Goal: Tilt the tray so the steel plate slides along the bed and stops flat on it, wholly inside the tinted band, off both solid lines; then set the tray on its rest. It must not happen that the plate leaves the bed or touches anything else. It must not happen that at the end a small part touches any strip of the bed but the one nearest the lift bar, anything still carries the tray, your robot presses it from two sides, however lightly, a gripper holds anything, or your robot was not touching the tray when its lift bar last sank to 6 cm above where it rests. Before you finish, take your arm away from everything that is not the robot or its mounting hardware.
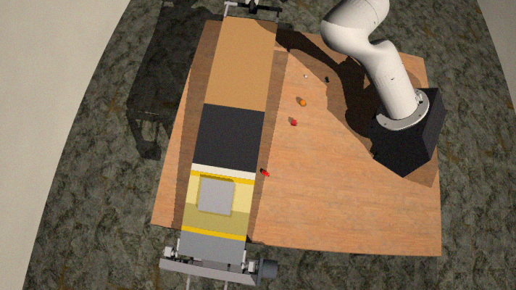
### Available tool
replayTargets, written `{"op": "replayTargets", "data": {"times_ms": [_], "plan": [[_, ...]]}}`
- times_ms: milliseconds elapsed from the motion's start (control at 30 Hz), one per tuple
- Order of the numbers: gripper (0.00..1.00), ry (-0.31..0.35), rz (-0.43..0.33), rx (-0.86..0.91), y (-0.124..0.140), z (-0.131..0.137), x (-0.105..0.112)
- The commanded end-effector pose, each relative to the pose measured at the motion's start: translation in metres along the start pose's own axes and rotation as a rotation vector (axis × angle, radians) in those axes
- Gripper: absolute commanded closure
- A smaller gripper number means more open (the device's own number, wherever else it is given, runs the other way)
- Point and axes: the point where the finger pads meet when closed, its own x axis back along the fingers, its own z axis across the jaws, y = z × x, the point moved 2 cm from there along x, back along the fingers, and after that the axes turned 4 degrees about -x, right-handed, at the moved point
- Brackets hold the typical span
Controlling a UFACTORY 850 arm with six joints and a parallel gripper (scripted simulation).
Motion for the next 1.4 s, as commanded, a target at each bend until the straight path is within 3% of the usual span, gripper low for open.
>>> {"op": "replayTargets", "data": {"times_ms": [0,67,167,233,967,1133,1167,1200,1300,1367], "plan": [[1.00,0.000,0.000,0.002,0.000,0.015,0.066],[1.00,0.000,0.000,0.002,0.000,0.015,0.066],[1.00,0.000,0.000,0.002,0.001,0.003,0.016],[1.00,0.000,0.000,0.002,0.001,-0.001,-0.003],[1.00,0.000,0.000,0.002,0.001,-0.002,-0.013],[1.00,0.000,0.000,0.002,0.000,0.013,0.062],[1.00,0.000,0.000,0.002,0.000,0.015,0.067],[1.00,0.000,0.000,0.002,0.000,0.013,0.062],[1.00,0.000,0.000,0.002,0.001,0.002,0.011],[1.00,0.000,0.000,0.002,0.001,-0.002,-0.008]]}}
